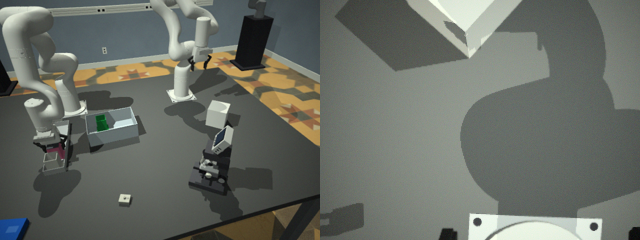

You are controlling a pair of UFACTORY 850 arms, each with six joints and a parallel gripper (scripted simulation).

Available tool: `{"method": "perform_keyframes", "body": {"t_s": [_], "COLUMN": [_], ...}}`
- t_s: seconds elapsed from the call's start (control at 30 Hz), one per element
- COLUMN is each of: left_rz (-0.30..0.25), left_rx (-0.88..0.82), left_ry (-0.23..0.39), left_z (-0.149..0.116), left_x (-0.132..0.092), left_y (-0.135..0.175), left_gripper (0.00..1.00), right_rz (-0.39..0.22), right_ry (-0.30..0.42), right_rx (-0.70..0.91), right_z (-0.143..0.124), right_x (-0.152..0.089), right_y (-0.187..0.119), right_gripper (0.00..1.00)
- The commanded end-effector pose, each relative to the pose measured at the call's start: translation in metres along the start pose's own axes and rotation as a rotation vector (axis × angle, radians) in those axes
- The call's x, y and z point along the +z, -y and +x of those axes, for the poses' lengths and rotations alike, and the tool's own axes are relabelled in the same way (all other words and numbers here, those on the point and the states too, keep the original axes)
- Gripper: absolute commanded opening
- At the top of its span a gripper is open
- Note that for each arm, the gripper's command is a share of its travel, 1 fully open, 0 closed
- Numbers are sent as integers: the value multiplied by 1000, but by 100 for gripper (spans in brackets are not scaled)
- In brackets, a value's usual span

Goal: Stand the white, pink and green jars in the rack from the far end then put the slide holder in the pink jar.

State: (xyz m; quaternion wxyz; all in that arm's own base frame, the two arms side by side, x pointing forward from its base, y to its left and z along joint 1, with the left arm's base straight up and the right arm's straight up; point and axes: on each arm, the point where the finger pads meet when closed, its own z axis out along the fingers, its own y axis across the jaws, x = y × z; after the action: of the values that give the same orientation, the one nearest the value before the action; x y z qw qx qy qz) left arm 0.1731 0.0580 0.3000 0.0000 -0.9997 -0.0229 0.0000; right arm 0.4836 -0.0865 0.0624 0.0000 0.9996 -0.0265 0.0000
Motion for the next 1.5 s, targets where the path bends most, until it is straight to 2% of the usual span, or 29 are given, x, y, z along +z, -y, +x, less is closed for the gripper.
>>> {"method": "perform_keyframes", "body": {"t_s": [0.0,1.47], "left_rz": [0,0], "left_rx": [0,0], "left_ry": [-1,-1], "left_z": [1,1], "left_x": [-1,-1], "left_y": [0,0], "left_gripper": [100,100], "right_rz": [0,0], "right_ry": [-2,-2], "right_rx": [0,0], "right_z": [1,1], "right_x": [-1,-102], "right_y": [0,0], "right_gripper": [100,100]}}
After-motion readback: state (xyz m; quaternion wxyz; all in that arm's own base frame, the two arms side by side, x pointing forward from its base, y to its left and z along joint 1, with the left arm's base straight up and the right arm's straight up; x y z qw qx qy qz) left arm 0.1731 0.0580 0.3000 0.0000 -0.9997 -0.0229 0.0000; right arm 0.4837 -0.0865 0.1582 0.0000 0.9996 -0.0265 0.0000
